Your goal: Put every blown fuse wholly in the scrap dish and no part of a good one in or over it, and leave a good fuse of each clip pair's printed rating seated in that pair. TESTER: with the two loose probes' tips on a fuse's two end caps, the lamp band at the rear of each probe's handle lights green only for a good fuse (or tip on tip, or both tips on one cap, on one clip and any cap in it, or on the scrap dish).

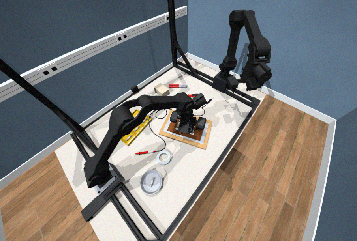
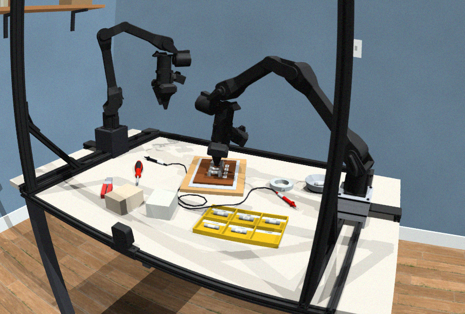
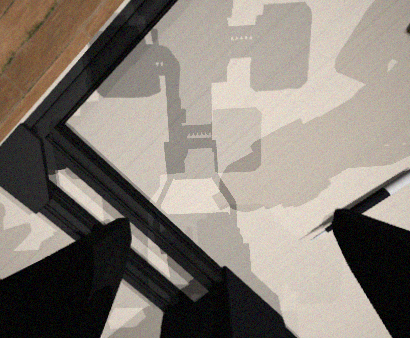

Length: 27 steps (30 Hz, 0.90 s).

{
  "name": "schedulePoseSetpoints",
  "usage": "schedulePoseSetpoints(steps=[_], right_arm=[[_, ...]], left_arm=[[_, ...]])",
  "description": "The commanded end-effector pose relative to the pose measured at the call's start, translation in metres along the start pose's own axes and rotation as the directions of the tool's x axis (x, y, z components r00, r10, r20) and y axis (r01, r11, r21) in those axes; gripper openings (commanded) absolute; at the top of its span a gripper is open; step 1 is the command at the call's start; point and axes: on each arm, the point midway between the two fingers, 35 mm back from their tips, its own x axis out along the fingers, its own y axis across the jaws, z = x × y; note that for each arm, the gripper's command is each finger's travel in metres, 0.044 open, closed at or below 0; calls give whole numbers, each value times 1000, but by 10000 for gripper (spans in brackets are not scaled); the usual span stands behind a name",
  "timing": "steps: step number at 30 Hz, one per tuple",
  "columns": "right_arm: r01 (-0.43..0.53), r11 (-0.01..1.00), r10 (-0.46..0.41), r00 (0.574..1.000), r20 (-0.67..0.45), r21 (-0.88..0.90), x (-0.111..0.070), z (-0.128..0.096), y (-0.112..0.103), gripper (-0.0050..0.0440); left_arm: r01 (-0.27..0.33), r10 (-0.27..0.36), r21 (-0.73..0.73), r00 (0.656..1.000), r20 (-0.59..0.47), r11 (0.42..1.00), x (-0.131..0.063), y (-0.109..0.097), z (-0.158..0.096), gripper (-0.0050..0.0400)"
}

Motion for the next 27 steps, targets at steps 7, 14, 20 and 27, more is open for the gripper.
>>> schedulePoseSetpoints(steps=[7, 14, 20, 27], right_arm=[[59, 998, -61, 991, 115, 20, 50, 32, -12, -50], [59, 998, -61, 991, 115, 19, 50, 32, -12, -50], [59, 998, -61, 991, 115, 19, 51, 32, -12, -50], [59, 998, -61, 991, 115, 18, 51, 32, -12, -50]], left_arm=[[0, 0, 0, 1000, 23, 1000, -6, 0, 4, 400], [0, 0, 0, 1000, 23, 1000, -6, 0, 4, 400], [0, 0, 0, 1000, 23, 1000, -6, 0, 4, 400], [0, 0, 0, 1000, 23, 1000, -6, 0, 4, 400]])
